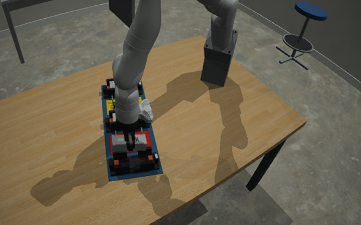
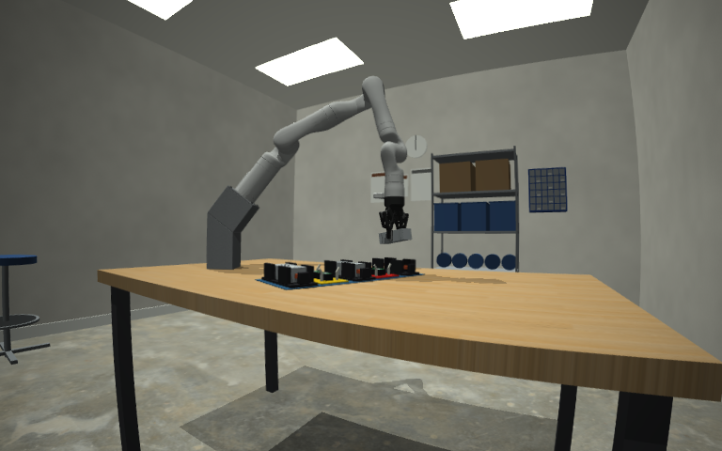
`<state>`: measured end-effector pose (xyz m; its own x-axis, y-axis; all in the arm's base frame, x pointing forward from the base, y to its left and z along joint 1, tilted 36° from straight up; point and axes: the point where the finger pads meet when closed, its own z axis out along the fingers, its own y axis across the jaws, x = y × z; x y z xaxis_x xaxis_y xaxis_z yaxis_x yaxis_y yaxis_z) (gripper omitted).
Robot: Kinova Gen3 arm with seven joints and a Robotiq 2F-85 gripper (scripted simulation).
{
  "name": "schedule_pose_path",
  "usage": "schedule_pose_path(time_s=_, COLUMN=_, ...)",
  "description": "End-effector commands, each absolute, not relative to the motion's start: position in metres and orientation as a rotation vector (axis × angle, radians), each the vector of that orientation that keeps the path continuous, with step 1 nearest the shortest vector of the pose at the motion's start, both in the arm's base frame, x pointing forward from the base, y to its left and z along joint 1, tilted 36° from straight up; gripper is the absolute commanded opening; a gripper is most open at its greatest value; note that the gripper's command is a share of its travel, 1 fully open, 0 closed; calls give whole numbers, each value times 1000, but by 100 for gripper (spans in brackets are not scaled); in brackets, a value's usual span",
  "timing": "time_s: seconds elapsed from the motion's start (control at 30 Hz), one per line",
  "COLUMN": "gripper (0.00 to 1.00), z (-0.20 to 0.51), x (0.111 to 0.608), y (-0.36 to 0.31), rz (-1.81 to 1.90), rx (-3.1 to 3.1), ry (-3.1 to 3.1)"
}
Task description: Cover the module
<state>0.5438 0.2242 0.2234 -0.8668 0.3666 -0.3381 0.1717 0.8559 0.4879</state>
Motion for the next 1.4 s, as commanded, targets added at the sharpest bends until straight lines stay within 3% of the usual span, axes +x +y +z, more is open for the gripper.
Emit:
schedule_pose_path(time_s=0.0, gripper=0, z=232, x=539, y=225, rz=636, rx=399, ry=2603)
schedule_pose_path(time_s=1.37, gripper=0, z=231, x=542, y=224, rz=635, rx=394, ry=2597)
